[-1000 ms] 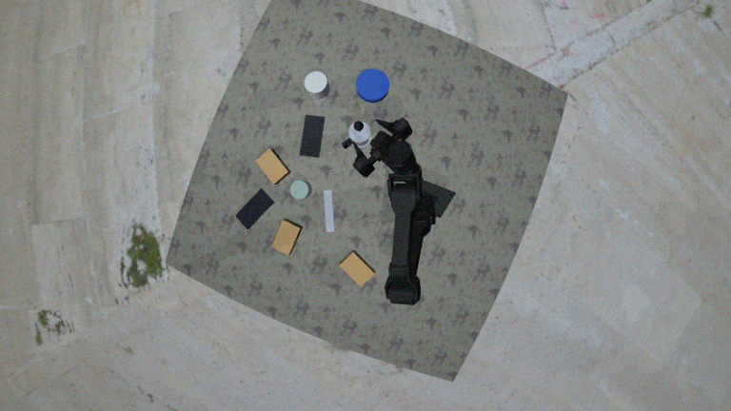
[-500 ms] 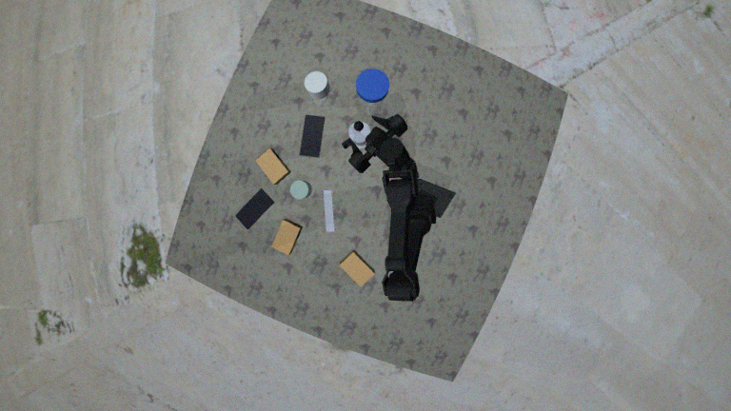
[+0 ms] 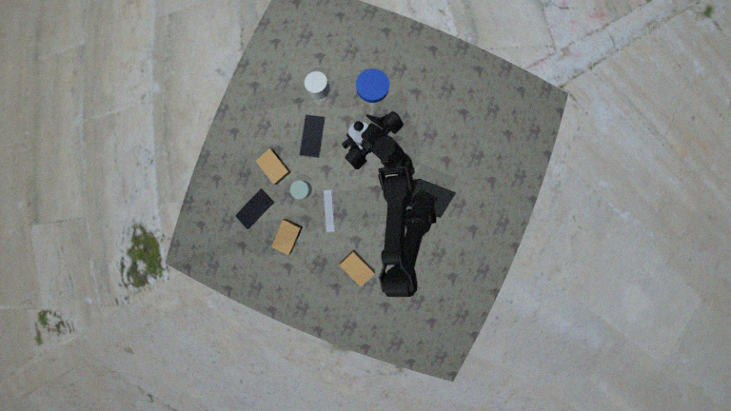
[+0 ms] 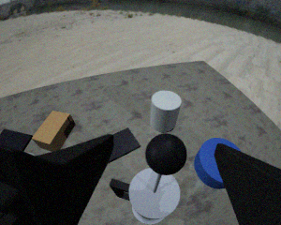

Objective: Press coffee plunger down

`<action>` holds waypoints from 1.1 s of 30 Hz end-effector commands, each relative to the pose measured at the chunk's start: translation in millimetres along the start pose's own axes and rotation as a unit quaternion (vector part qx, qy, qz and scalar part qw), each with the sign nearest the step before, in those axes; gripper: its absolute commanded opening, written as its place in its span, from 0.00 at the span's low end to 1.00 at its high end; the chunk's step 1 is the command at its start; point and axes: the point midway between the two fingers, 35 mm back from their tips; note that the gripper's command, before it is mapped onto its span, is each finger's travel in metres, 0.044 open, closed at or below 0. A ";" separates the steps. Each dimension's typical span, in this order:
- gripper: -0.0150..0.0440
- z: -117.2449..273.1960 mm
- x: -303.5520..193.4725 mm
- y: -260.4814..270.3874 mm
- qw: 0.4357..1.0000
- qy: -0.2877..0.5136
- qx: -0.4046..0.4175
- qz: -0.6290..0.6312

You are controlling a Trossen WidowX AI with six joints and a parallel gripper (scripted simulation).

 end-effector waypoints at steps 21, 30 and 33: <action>0.46 -3.2 -1.6 -1.7 1.000 -0.001 -0.003 -0.002; 0.46 -13.3 -11.4 -5.8 1.000 -0.001 -0.003 -0.001; 0.46 -16.7 -14.9 -7.1 1.000 -0.001 -0.004 -0.001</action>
Point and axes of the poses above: the point midway between the two fingers, 35 mm back from their tips, its own z axis back along the fingers, its own y axis across the jaws, x = y × z, and after that the axes turned 13 degrees about -z, right-handed
